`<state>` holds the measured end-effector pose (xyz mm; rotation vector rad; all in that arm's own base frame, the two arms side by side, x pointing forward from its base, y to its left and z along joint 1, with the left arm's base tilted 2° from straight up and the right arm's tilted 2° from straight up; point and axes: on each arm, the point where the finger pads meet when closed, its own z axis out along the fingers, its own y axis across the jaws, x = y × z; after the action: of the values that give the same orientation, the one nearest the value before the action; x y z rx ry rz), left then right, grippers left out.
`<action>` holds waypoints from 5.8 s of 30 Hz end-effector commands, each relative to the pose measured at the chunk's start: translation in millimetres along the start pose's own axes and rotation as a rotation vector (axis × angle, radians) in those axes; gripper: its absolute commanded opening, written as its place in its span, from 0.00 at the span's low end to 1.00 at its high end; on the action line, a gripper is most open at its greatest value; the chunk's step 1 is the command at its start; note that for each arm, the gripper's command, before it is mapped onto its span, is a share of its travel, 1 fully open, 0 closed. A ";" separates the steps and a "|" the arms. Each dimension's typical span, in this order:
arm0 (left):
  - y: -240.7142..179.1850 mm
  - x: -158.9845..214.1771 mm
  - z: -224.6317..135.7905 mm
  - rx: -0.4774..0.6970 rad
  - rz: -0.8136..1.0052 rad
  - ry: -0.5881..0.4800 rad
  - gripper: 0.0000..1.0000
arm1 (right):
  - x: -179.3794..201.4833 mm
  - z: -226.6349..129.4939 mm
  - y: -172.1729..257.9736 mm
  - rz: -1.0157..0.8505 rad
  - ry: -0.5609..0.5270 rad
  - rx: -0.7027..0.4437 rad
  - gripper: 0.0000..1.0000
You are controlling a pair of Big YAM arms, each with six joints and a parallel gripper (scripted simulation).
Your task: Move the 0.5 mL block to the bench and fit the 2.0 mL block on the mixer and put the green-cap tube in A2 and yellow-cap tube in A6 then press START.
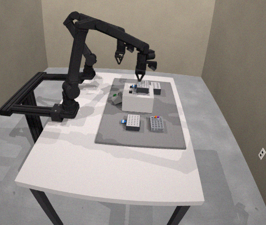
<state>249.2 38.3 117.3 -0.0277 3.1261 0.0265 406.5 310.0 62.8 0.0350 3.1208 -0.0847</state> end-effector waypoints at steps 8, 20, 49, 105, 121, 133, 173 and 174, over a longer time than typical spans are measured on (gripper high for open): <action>3.2 -19.5 -21.8 -0.009 -0.009 -0.060 1.00 | -22.9 -28.1 12.9 0.001 -0.066 -0.055 0.09; 4.2 -26.2 -29.1 -0.011 -0.009 -0.079 1.00 | -10.6 -14.0 4.5 -0.002 -0.036 -0.031 0.09; 0.9 -3.6 -5.3 -0.003 -0.008 -0.016 1.00 | -18.1 -22.3 11.8 -0.002 -0.054 -0.046 0.09; 3.0 -19.2 -21.0 -0.007 -0.009 -0.058 1.00 | -9.2 0.6 9.0 -0.007 -0.002 -0.002 0.09; 0.9 -4.3 -5.7 -0.002 -0.009 -0.018 1.00 | -10.3 4.7 10.6 -0.008 -0.004 -0.004 0.09; 1.0 -5.3 -6.6 -0.002 -0.009 -0.020 1.00 | -11.3 5.1 11.7 -0.008 -0.008 -0.007 0.09; 3.7 -24.7 -26.6 -0.008 -0.010 -0.074 1.00 | -11.0 10.7 12.5 -0.008 -0.013 -0.011 0.09; 3.5 -23.3 -25.1 -0.007 -0.010 -0.070 1.00 | -10.8 11.0 12.4 -0.008 -0.012 -0.010 0.09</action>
<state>250.7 38.5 118.7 -0.0277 3.1222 0.0273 407.9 311.1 58.4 0.0351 3.1187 -0.0820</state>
